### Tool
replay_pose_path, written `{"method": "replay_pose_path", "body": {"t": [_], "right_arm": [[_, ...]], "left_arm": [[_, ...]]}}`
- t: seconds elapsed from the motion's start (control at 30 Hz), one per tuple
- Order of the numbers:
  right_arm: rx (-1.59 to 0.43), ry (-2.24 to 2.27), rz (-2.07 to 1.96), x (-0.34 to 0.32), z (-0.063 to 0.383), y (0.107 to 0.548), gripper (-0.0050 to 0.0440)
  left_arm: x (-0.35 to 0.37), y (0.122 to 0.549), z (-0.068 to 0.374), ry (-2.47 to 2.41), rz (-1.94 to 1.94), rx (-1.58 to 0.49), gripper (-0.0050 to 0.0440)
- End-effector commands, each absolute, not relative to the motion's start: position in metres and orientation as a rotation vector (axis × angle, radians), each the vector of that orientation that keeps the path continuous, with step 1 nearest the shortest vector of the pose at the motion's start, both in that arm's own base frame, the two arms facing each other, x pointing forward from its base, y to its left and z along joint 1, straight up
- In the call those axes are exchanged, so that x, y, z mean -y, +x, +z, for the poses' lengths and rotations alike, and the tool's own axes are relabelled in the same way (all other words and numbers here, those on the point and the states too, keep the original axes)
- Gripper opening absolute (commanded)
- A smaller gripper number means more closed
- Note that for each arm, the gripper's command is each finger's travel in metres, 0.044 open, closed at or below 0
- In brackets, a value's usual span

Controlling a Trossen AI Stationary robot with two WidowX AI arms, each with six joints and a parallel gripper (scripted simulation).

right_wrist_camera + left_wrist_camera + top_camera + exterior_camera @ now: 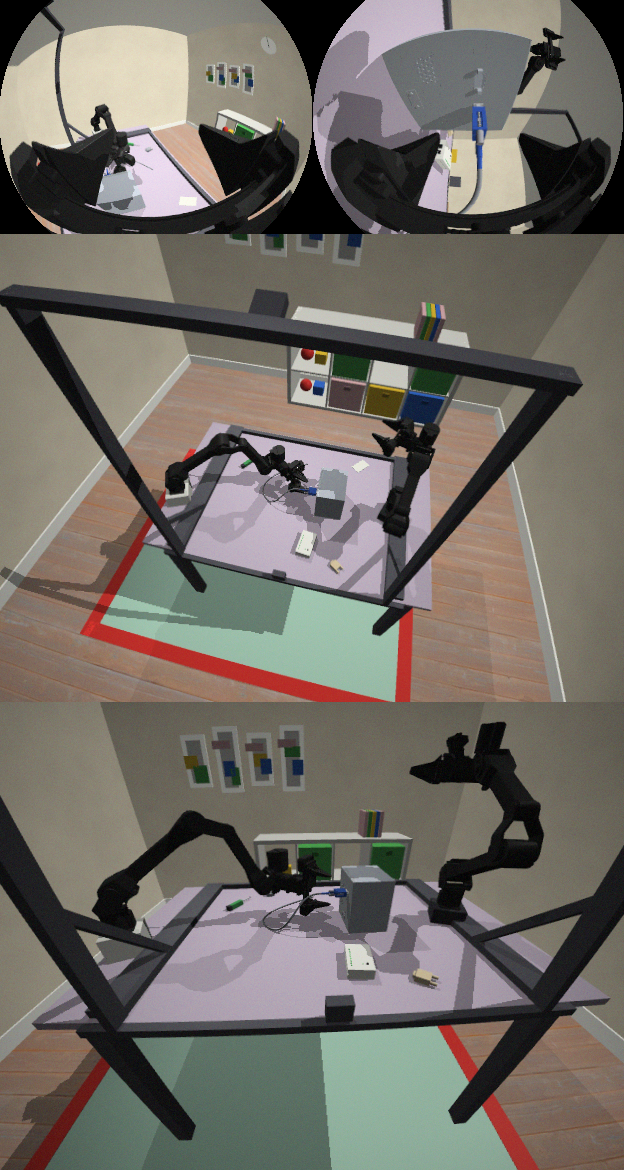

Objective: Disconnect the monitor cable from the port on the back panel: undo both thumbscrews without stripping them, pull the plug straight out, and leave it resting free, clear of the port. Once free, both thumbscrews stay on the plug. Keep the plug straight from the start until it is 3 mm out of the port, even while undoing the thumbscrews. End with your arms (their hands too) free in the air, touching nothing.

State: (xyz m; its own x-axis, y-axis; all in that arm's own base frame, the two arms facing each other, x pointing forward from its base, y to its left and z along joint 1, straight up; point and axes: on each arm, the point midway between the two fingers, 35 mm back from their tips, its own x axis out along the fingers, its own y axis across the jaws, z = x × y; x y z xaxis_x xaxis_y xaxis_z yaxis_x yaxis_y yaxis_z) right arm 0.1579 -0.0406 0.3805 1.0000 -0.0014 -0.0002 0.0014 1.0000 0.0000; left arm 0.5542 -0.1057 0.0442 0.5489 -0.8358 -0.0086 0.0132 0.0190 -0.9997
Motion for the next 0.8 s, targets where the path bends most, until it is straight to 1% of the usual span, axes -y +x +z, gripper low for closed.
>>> {"method": "replay_pose_path", "body": {"t": [0.0,0.3,0.4,0.73,0.77], "right_arm": [[0.001,-0.006,0.0,0.039,0.383,0.158,0.044],[0.001,-0.006,0.0,0.039,0.383,0.158,0.044],[0.001,-0.006,0.0,0.039,0.383,0.158,0.044],[0.001,-0.006,0.0,0.039,0.383,0.158,0.044],[0.001,-0.006,0.0,0.039,0.383,0.158,0.044]], "left_arm": [[0.106,0.557,0.057,-1.391,-0.788,-0.749,0.044],[0.107,0.564,0.065,-1.184,-0.723,-0.699,0.044],[0.108,0.565,0.071,-1.019,-0.695,-0.671,0.044],[0.109,0.555,0.07,-0.806,-0.647,-0.711,0.044],[0.109,0.555,0.07,-0.806,-0.647,-0.711,0.0416]]}}
